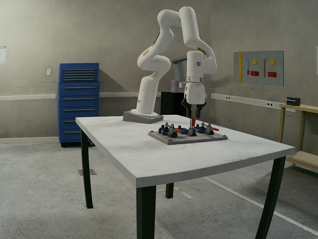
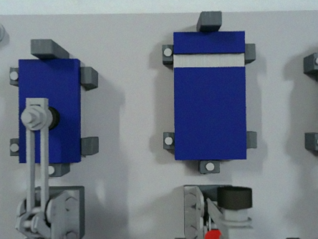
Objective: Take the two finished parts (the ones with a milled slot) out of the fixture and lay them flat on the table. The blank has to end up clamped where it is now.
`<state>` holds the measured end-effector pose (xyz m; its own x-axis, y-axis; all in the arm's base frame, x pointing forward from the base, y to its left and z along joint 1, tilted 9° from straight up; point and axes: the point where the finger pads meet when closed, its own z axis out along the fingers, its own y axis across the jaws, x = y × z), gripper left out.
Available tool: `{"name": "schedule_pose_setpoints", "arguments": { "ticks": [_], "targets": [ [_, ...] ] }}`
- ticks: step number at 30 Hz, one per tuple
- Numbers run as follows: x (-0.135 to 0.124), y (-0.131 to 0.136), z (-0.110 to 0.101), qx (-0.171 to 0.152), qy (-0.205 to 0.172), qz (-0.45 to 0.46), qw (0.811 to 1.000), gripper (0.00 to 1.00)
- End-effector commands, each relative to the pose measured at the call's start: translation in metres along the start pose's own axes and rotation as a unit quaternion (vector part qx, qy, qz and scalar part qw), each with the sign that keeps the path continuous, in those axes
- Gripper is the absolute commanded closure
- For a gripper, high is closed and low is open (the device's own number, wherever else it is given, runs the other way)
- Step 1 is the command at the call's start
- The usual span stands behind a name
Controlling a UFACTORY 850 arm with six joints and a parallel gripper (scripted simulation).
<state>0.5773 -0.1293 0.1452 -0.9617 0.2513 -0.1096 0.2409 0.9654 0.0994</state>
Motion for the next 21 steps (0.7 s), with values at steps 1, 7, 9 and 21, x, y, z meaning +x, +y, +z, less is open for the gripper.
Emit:
{"name": "schedule_pose_setpoints", "arguments": {
  "ticks": [1, 7, 9, 21],
  "targets": [
    [-0.0005, 0.0001, -0.0070, 0.000, -0.001, 0.000, 1.000, 0.52],
    [-0.0005, 0.0001, -0.0075, 0.000, -0.001, 0.000, 1.000, 0.52],
    [-0.0005, 0.0001, -0.0076, 0.000, -0.001, 0.000, 1.000, 0.52],
    [-0.0004, 0.0000, -0.0076, 0.000, 0.000, 0.000, 1.000, 0.00]
  ]
}}
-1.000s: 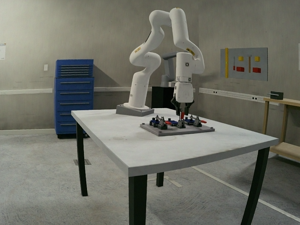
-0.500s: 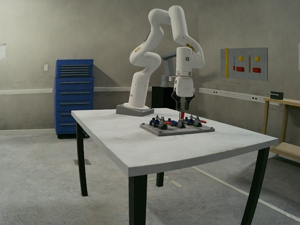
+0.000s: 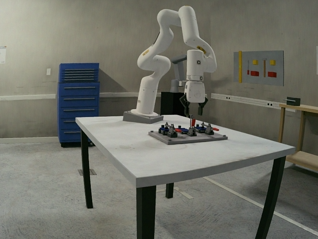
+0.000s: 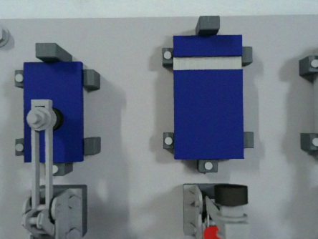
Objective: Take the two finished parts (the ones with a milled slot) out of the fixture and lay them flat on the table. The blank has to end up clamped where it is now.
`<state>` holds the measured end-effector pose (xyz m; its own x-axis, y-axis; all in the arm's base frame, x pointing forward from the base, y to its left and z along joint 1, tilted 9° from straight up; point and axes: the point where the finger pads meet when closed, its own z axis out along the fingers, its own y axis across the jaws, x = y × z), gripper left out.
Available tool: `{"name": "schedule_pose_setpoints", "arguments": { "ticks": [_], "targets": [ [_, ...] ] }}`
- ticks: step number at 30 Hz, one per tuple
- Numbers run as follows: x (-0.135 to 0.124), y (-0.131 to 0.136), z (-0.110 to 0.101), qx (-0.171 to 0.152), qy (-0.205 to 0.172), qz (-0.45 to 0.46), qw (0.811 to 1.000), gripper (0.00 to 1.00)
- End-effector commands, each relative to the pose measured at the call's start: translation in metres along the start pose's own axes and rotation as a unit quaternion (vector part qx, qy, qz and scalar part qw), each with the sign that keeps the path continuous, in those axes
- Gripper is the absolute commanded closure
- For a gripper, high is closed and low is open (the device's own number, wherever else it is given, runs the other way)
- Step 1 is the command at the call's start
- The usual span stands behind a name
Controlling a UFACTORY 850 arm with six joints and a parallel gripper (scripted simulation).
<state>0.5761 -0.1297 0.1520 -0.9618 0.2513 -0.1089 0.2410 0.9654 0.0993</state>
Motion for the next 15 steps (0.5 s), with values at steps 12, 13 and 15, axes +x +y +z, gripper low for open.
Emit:
{"name": "schedule_pose_setpoints", "arguments": {
  "ticks": [12, 13, 15],
  "targets": [
    [-0.0008, 0.0000, 0.0010, 0.000, -0.001, 0.000, 1.000, 0.00],
    [-0.0008, 0.0000, 0.0012, 0.000, -0.001, 0.000, 1.000, 0.00],
    [-0.0008, 0.0000, 0.0013, 0.000, -0.001, 0.000, 1.000, 0.00]
  ]
}}
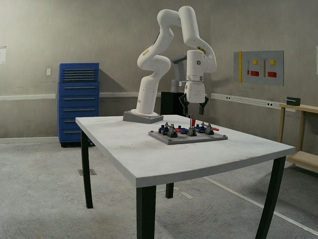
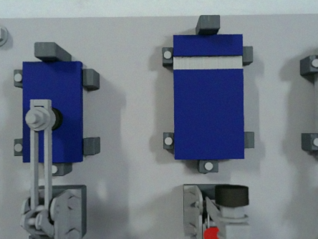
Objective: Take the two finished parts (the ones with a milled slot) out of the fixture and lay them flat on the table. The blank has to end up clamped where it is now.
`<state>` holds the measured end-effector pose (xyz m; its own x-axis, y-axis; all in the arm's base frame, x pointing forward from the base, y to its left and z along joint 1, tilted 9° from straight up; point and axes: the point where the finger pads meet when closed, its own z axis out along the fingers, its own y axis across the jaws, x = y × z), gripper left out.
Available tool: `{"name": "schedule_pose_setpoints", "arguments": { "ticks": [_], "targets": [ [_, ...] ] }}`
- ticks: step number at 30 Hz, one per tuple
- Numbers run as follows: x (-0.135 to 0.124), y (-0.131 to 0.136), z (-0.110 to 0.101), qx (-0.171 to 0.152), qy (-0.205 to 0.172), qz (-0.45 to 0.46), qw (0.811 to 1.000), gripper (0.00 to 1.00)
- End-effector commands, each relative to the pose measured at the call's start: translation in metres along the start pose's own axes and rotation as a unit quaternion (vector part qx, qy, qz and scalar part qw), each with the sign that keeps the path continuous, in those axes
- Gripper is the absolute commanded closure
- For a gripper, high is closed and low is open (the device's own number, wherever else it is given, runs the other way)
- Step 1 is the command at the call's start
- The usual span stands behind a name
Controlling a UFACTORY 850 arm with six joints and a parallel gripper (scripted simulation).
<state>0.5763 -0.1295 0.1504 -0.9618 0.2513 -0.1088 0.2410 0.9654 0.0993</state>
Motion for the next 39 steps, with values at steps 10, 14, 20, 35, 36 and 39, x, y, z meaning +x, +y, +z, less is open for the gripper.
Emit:
{"name": "schedule_pose_setpoints", "arguments": {
  "ticks": [10, 14, 20, 35, 36, 39],
  "targets": [
    [-0.001, 0.000, 0.000, 0.000, -0.001, 0.000, 1.000, 0.00],
    [0.001, 0.000, 0.000, 0.000, -0.001, 0.000, 1.000, 0.00],
    [0.006, 0.000, 0.000, 0.000, -0.001, 0.000, 1.000, 0.00],
    [0.044, 0.000, 0.000, 0.000, -0.001, 0.000, 1.000, 0.00],
    [0.048, 0.000, 0.000, 0.000, -0.001, 0.000, 1.000, 0.00],
    [0.059, 0.000, 0.000, 0.000, -0.001, 0.000, 1.000, 0.00]
  ]
}}
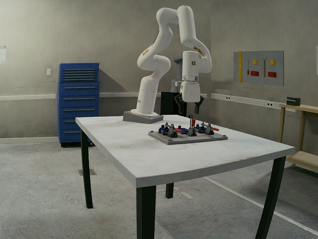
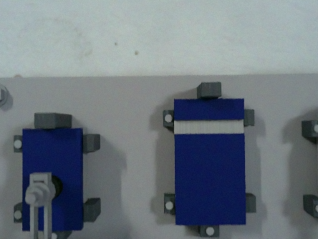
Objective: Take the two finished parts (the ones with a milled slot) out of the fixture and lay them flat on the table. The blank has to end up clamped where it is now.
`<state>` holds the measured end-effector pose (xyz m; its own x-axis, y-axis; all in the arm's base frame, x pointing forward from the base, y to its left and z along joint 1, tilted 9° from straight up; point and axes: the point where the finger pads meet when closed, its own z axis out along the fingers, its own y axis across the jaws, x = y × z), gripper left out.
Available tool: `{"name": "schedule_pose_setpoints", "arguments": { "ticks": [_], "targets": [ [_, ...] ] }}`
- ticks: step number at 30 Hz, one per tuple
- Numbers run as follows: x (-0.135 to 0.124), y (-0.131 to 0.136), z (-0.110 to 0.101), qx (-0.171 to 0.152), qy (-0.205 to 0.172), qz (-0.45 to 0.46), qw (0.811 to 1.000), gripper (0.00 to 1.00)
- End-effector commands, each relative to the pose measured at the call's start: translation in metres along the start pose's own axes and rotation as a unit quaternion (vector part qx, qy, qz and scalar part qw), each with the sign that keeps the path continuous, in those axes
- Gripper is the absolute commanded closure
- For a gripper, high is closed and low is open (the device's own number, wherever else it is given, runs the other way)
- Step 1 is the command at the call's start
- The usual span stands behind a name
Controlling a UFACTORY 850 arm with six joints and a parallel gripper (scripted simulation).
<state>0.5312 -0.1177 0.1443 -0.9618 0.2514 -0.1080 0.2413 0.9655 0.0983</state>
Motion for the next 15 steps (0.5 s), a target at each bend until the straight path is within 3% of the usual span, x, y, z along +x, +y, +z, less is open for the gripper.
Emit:
{"name": "schedule_pose_setpoints", "arguments": {
  "ticks": [1, 15],
  "targets": [
    [0.015, 0.000, -0.001, -0.001, -0.001, 0.000, 1.000, 0.00],
    [0.039, 0.000, -0.001, -0.001, -0.001, 0.000, 1.000, 0.00]
  ]
}}
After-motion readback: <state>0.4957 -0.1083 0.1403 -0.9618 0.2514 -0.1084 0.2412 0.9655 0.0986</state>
